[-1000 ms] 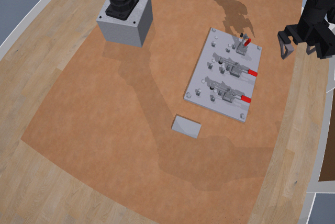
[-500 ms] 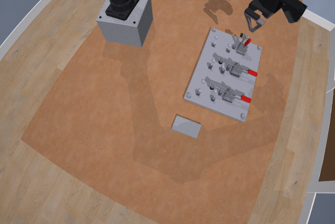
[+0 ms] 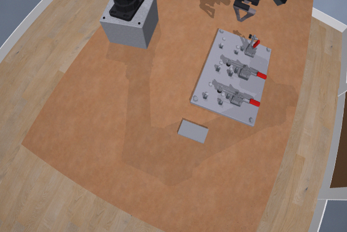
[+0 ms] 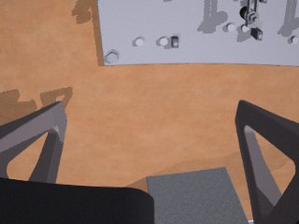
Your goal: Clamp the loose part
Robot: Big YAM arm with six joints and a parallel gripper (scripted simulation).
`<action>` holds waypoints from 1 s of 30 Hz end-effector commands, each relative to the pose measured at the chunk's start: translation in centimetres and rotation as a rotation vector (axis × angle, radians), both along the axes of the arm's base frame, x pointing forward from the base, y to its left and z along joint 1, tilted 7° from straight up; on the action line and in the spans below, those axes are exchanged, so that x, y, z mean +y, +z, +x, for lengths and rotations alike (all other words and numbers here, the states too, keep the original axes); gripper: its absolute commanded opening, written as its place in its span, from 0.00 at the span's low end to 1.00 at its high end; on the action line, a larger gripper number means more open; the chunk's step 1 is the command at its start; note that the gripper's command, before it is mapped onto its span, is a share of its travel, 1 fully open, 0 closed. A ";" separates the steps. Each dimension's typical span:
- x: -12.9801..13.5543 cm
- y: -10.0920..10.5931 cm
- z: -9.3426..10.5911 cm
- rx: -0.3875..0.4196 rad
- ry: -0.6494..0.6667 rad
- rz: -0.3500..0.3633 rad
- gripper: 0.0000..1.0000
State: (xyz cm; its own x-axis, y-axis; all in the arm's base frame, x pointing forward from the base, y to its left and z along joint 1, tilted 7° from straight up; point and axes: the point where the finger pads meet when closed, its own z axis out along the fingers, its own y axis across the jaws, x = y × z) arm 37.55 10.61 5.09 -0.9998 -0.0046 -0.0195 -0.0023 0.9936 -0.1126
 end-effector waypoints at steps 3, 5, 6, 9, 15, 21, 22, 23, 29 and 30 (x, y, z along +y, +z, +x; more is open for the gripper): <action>0.1 0.8 1.5 -0.020 0.028 0.007 1.00; 0.2 0.8 1.5 -0.020 0.031 0.007 1.00; 0.2 0.8 1.5 -0.020 0.031 0.007 1.00; 0.2 0.8 1.5 -0.021 0.028 0.007 1.00; 0.2 0.8 1.5 -0.021 0.026 0.007 1.00; 0.2 0.8 1.5 -0.021 0.025 0.007 0.00; 0.2 0.8 1.5 -0.021 0.025 0.007 0.00; 0.2 0.8 1.5 -0.021 0.025 0.007 0.00; 0.2 0.8 1.5 -0.021 0.025 0.007 0.00; 0.2 0.8 1.5 -0.021 0.025 0.007 0.00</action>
